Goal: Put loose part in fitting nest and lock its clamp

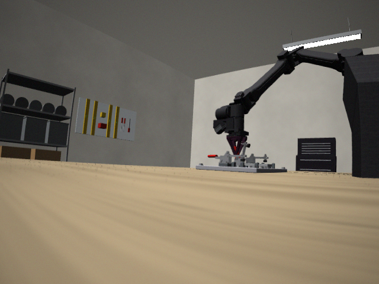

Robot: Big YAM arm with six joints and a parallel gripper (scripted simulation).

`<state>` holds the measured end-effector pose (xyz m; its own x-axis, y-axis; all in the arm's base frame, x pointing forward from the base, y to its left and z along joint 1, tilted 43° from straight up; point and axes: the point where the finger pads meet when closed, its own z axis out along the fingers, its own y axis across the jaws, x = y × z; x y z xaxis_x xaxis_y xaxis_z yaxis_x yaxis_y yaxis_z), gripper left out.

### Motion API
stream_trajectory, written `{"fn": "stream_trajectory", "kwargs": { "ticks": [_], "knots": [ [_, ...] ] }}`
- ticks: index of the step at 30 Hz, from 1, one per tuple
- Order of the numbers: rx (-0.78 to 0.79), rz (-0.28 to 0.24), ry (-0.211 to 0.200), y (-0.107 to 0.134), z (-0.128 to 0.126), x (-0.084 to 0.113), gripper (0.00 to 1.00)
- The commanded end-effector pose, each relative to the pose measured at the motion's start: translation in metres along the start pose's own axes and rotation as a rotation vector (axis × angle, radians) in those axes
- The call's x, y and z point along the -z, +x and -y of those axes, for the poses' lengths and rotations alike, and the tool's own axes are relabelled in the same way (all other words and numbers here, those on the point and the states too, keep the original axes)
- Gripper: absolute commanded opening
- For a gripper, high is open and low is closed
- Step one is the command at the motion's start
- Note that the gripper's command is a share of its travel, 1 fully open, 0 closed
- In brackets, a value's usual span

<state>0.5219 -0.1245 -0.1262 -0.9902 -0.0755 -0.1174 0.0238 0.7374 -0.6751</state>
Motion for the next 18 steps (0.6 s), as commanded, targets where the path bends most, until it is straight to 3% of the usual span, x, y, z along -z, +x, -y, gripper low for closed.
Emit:
{"fn": "stream_trajectory", "kwargs": {
  "ticks": [1, 18],
  "knots": [
    [-0.02, 0.005, 0.001, -0.019, 0.003, -0.017, 0.0],
    [-0.025, 0.011, 0.001, -0.034, 0.004, -0.027, 0.0]
  ]
}}
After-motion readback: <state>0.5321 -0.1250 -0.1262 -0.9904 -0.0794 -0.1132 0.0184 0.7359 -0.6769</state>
